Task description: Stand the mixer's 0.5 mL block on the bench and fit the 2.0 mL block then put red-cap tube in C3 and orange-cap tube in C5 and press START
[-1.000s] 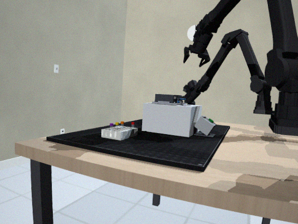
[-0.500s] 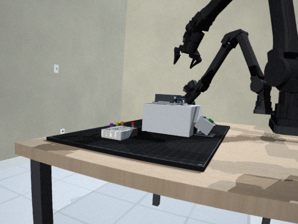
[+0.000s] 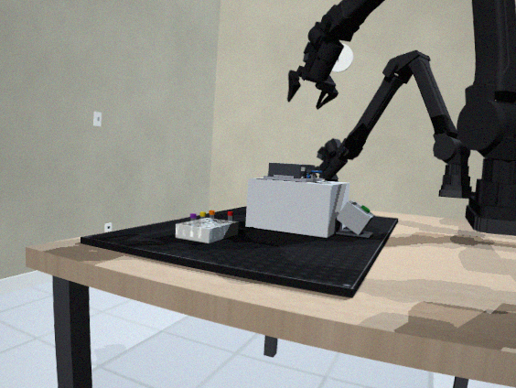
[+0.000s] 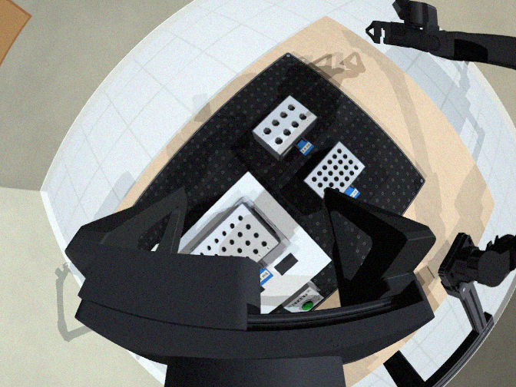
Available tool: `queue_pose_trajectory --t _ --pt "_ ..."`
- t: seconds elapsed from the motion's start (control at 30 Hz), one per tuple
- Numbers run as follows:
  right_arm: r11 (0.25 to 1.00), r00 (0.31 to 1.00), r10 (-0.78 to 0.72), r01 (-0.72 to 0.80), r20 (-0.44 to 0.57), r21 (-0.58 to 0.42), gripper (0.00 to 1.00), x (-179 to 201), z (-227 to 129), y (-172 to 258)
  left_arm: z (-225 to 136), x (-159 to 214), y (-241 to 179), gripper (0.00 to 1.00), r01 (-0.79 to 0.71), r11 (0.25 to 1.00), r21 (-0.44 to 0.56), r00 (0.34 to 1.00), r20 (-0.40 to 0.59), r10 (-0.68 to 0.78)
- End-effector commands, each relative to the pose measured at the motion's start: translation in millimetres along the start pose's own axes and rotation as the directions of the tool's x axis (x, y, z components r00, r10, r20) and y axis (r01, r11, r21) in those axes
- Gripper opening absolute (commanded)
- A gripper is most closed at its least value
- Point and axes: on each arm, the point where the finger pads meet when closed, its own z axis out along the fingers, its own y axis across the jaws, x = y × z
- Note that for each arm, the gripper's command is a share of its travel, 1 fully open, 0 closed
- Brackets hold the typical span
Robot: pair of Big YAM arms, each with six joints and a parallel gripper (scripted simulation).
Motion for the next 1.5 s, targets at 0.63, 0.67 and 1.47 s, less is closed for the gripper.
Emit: queue_pose_trajectory --t 0.63,0.67,1.47 --pt "1.000 1.000 -0.014 0.014 0.011 0.000 1.00 -7.7 -2.5 1.6 -30.8 44.8 61.8 1.00 0.105 0.994 -0.032 0.990 -0.096 -0.108" --pt "1.000 1.000 -0.014 0.014 0.011 0.000 1.00 -7.7 -2.5 1.6 -33.1 49.6 70.0 1.00 0.105 0.994 -0.036 0.990 -0.093 -0.107" --pt "1.000 1.000 -0.014 0.014 0.011 0.000 1.00 -7.7 -2.5 1.6 -71.3 135.9 145.1 1.00 0.252 0.960 -0.126 0.935 -0.225 -0.275"
